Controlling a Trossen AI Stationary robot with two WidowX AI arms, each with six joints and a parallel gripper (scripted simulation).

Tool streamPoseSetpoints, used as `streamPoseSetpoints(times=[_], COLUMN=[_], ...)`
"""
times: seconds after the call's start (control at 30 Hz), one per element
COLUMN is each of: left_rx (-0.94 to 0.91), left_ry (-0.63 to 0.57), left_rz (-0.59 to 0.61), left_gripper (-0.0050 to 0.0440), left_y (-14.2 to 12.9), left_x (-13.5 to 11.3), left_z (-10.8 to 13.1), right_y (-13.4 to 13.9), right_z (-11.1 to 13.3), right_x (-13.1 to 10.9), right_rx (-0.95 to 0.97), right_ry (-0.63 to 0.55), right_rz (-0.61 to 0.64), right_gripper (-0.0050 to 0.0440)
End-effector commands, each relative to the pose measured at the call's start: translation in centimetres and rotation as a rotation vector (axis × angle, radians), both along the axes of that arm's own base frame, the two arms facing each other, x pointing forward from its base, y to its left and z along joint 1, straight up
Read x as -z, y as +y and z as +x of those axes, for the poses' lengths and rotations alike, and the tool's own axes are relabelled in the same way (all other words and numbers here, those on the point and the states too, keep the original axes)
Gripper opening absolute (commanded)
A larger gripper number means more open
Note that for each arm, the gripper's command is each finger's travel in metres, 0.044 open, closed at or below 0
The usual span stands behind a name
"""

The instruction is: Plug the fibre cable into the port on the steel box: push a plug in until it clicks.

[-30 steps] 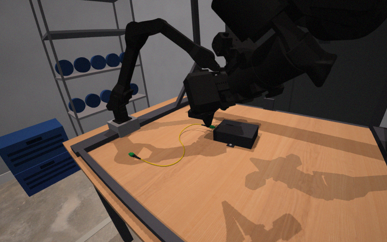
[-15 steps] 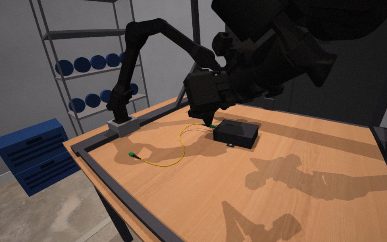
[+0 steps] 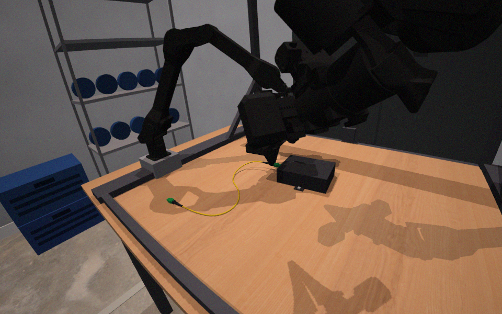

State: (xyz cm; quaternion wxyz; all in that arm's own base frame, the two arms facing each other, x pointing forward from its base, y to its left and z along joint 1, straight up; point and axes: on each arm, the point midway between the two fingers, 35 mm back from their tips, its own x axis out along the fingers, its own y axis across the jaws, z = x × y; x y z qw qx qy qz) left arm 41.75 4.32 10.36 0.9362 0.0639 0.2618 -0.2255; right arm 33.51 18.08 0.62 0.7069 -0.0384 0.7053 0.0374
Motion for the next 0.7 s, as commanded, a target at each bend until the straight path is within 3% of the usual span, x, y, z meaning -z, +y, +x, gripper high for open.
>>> streamPoseSetpoints(times=[0.0,0.57,0.67], left_rx=[0.0,0.0,0.0], left_ry=[-0.022,-0.022,-0.022], left_rz=[0.007,0.007,0.007], left_gripper=[-0.005,-0.005,-0.005], left_y=[0.12,0.12,0.12], left_x=[-0.88,-0.88,-0.88], left_z=[0.23,0.23,0.23], right_y=[0.18,0.3,0.2], right_z=[0.89,1.79,0.84], right_x=[-0.66,-0.71,-1.11], right_rx=[0.002,0.003,0.007], right_ry=[-0.024,-0.043,-0.052], right_rz=[0.011,0.021,0.027], right_gripper=[0.0,0.0,0.0])
